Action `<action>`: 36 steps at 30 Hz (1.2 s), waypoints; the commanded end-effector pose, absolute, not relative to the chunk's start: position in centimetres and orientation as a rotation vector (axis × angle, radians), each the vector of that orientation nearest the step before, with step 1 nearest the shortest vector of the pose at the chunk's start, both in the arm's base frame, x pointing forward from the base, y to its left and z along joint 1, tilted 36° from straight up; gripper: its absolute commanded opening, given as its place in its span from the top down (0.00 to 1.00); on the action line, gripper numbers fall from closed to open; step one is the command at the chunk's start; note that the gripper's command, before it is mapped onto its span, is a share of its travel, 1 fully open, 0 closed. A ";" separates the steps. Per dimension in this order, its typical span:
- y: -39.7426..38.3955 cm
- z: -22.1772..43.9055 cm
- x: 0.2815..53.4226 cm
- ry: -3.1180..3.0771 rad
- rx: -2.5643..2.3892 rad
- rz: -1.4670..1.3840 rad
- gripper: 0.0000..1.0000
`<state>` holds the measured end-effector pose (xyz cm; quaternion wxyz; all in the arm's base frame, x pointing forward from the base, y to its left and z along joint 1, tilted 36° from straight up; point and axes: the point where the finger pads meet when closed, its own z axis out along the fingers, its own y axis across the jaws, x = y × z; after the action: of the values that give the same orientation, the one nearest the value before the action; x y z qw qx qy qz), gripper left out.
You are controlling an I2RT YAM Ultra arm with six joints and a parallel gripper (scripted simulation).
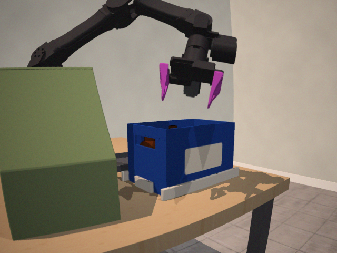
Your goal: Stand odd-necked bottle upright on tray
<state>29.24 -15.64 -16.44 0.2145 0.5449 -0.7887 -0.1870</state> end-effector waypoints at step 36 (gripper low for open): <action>-13.1 3.4 44.9 -3.132 1.099 0.433 0.00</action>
<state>43.26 -12.61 0.95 -0.0508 0.3723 -0.9217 0.0967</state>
